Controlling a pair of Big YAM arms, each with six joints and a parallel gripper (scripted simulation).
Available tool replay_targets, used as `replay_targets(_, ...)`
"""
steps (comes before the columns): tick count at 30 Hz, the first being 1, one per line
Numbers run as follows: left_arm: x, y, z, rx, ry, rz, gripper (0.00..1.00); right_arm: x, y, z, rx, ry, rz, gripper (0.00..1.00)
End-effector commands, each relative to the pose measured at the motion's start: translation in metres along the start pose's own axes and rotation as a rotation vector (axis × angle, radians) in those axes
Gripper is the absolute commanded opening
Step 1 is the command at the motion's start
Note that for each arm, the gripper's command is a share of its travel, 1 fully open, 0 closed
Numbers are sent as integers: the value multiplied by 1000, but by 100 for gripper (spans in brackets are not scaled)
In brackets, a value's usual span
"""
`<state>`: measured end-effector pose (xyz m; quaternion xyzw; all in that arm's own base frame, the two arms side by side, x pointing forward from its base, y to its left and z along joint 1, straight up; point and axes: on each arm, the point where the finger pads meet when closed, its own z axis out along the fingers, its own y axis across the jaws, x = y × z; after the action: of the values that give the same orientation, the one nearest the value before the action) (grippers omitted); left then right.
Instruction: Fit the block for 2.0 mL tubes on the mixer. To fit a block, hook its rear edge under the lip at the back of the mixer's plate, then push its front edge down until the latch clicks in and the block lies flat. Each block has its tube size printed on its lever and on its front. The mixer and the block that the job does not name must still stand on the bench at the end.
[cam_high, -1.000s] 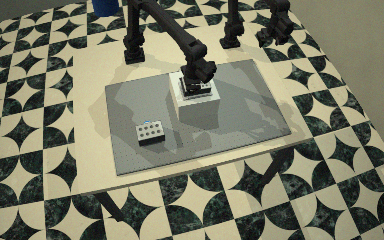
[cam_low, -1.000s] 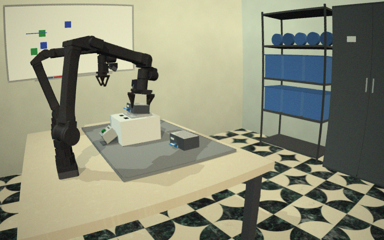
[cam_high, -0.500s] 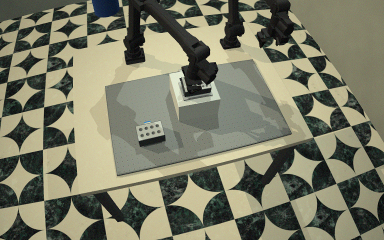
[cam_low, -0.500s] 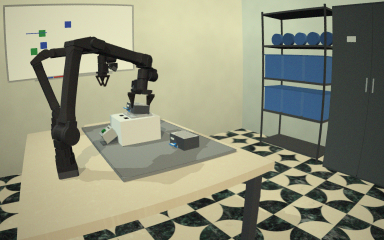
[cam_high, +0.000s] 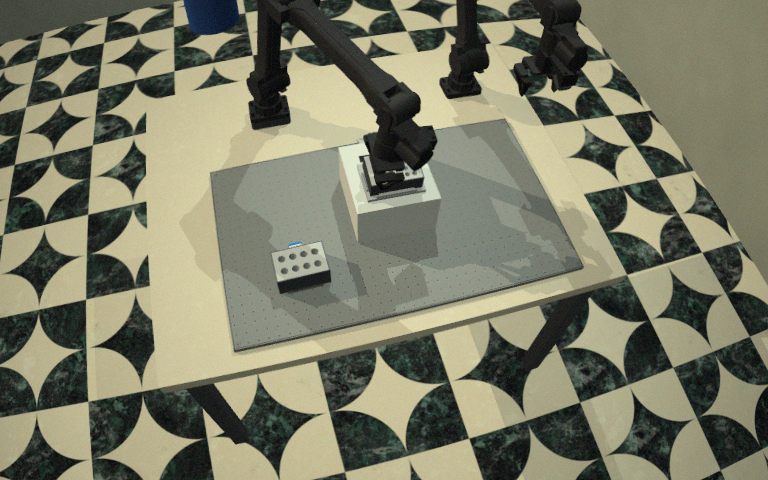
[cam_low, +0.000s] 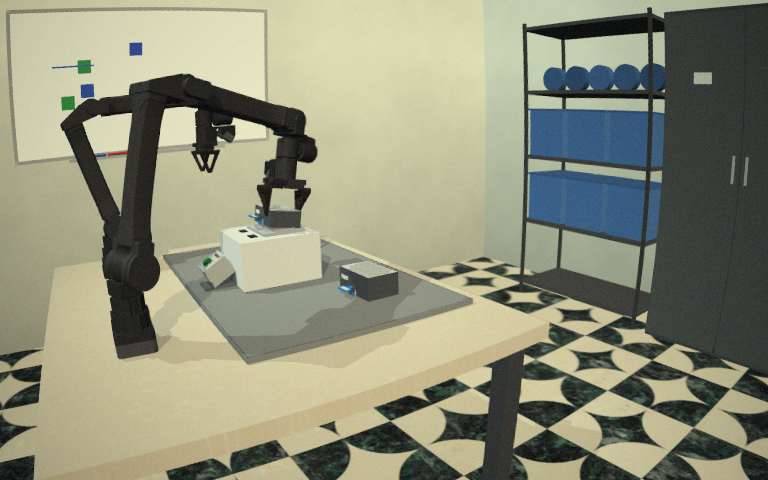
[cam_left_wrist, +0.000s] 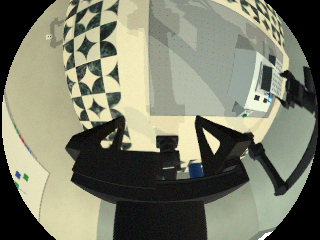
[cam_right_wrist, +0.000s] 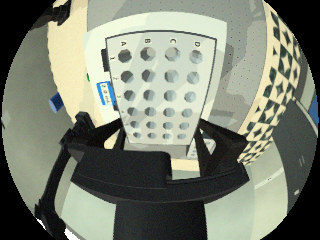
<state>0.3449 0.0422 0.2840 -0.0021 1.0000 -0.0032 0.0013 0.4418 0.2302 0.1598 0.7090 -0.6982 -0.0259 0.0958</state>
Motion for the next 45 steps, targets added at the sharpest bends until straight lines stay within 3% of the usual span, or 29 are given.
replay_targets(1, -18, 0, -32, -11, -95, 15, 100, 1, -27, -5, 44, -16, 45, 0)
replay_targets(25, 0, -2, 0, -1, -15, 14, 100, 4, -27, -6, 88, -14, 62, 0)
replay_targets(45, -12, -1, -22, -7, -71, 14, 100, 6, -27, -8, 117, -12, 74, 0)
